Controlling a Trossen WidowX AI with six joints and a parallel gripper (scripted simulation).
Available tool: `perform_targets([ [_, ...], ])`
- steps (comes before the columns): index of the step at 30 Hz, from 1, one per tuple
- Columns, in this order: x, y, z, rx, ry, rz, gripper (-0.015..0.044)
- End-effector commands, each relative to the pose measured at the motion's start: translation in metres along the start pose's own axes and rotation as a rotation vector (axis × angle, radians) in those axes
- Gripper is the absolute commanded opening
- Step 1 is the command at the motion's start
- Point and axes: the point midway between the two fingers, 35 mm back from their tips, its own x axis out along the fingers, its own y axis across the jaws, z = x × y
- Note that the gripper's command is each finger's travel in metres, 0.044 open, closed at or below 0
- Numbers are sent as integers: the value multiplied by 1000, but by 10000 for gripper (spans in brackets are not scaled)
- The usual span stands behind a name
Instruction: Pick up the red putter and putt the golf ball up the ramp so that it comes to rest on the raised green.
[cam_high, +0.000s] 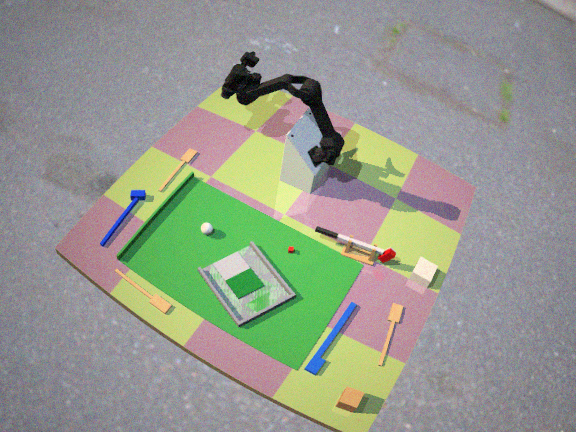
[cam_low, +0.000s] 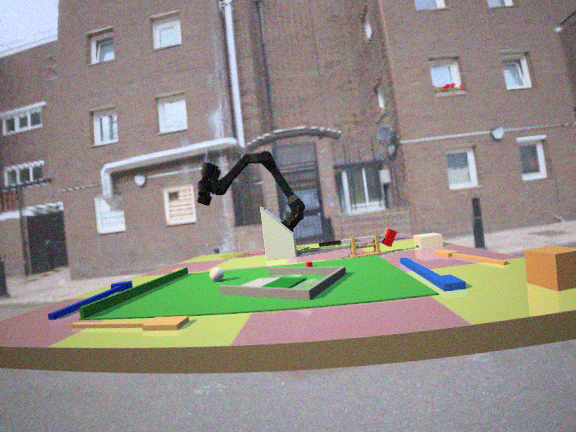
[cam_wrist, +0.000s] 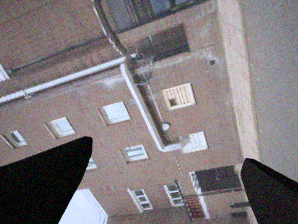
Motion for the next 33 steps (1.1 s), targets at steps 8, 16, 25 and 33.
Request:
perform_targets([
  [8,-75,22,-52,-570,412,79,440],
  [16,-190,23,-75,-1235,882,362,440],
  [25,-292,10,-50,-1734,1244,776,440],
  [33,-373,-7,6,-2065,1526,1293,440],
])
